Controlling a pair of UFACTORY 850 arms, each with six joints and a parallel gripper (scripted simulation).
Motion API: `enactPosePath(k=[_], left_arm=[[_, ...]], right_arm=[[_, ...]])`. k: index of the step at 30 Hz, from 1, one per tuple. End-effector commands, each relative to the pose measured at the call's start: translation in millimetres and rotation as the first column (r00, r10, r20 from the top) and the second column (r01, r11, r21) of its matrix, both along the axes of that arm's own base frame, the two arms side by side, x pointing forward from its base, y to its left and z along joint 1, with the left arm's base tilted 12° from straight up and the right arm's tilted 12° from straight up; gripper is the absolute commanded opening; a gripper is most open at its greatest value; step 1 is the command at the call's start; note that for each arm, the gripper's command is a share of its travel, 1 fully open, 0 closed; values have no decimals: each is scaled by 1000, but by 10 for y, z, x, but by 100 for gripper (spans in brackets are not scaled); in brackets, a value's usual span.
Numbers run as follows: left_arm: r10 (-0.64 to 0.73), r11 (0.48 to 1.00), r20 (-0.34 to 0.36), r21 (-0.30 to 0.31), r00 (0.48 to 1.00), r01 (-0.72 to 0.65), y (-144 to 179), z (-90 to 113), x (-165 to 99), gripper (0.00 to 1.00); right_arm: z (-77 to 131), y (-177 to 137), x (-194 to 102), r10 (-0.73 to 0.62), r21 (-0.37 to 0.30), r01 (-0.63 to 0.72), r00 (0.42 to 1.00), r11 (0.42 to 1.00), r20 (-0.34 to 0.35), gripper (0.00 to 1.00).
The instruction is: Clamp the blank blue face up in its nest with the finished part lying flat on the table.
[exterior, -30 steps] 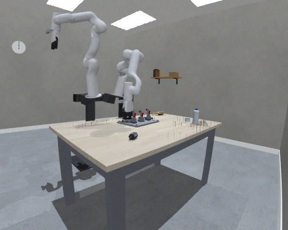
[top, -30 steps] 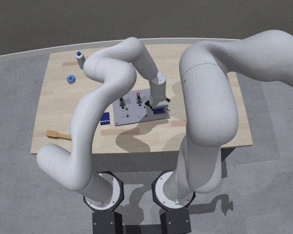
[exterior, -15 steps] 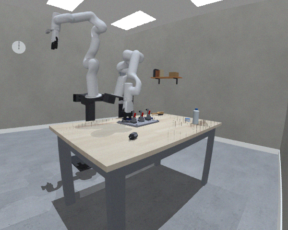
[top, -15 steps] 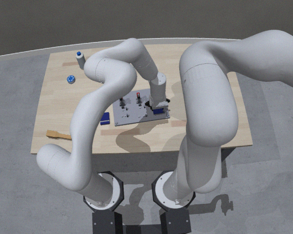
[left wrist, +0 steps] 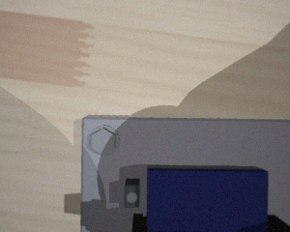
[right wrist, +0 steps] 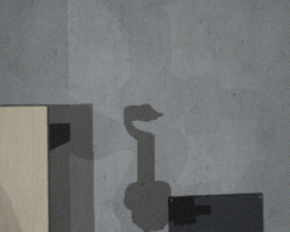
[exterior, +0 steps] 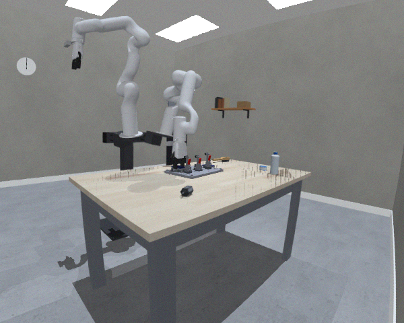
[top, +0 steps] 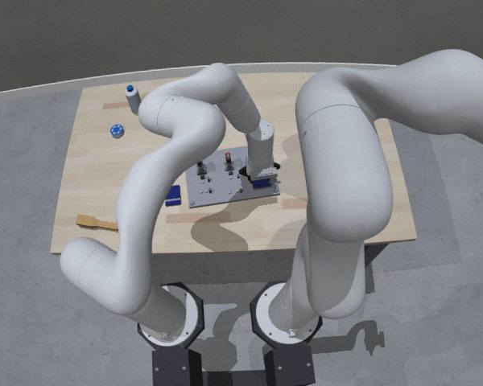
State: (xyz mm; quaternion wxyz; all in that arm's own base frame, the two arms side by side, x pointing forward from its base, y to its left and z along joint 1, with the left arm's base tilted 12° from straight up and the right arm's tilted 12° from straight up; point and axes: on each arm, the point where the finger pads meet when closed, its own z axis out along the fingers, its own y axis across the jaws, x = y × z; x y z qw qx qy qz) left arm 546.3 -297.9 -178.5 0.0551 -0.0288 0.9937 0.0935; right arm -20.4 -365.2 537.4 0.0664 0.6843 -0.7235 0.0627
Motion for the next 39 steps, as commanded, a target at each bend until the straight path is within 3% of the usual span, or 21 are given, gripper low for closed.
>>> enactPosePath(k=[1, 39], left_arm=[[0, 1000, 2, -1, 1000, 0, -10, 11, 11, 0], [0, 1000, 2, -1, 1000, 0, -13, -43, 33, 0]], right_arm=[[9, -2, 0, 0, -2, 0, 1000, 1000, 0, 100], [9, -2, 0, 0, -2, 0, 1000, 1000, 0, 100]])
